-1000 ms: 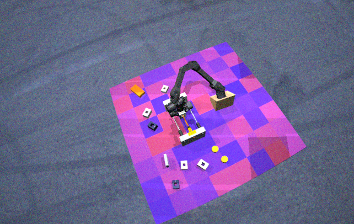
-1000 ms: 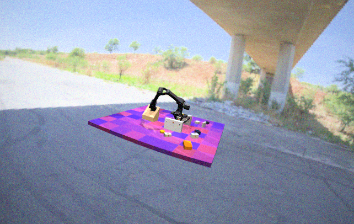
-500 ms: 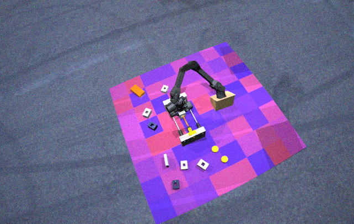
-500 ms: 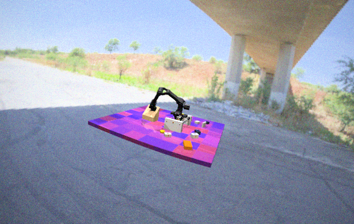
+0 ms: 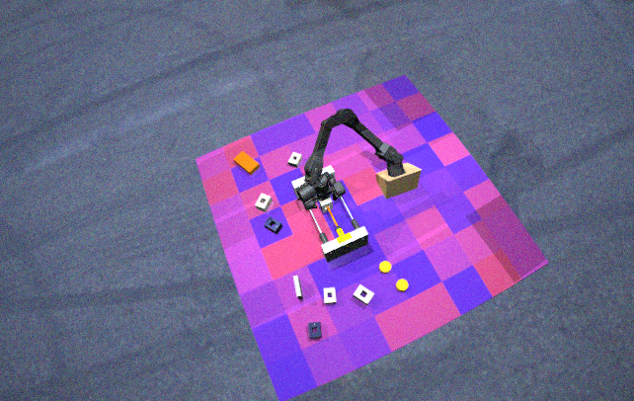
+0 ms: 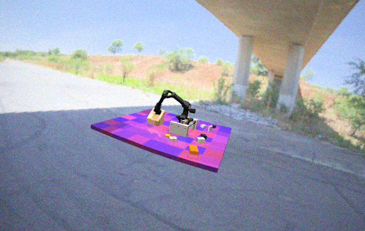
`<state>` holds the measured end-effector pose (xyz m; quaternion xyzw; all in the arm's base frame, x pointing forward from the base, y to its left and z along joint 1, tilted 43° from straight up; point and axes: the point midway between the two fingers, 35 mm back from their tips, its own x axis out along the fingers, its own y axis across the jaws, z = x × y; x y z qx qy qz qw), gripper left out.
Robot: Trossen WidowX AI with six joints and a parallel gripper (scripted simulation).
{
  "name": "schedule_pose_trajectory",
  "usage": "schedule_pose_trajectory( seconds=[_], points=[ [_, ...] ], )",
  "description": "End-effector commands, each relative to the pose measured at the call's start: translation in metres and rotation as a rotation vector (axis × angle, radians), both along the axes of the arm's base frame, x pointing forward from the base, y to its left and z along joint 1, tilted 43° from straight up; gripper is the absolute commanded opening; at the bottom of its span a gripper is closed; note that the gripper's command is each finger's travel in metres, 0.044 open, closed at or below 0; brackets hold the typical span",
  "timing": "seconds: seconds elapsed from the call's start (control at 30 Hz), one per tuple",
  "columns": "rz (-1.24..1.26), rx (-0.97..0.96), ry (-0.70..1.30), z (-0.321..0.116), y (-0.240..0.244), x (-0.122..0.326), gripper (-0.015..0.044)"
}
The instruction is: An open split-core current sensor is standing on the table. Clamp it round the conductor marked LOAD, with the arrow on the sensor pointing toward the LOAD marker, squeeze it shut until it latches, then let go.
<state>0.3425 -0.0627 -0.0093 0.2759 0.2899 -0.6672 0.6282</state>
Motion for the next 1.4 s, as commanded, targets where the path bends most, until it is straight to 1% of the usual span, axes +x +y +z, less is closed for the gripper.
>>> schedule_pose_trajectory(
  seconds=[0.0,0.23,0.3,0.43,0.5,1.37],
  points=[
    [-0.001,0.000,-0.001,0.000,0.000,0.000,0.0440],
    [-0.001,0.001,-0.001,0.002,0.002,0.001,0.0440],
    [0.000,0.004,-0.003,0.017,0.018,0.005,0.0440],
    [0.001,0.006,-0.007,0.068,0.064,0.006,0.0440],
    [0.001,0.005,-0.008,0.077,0.071,0.005,0.0440],
    [0.001,0.005,-0.008,0.077,0.071,0.005,0.0440]
  ],
)
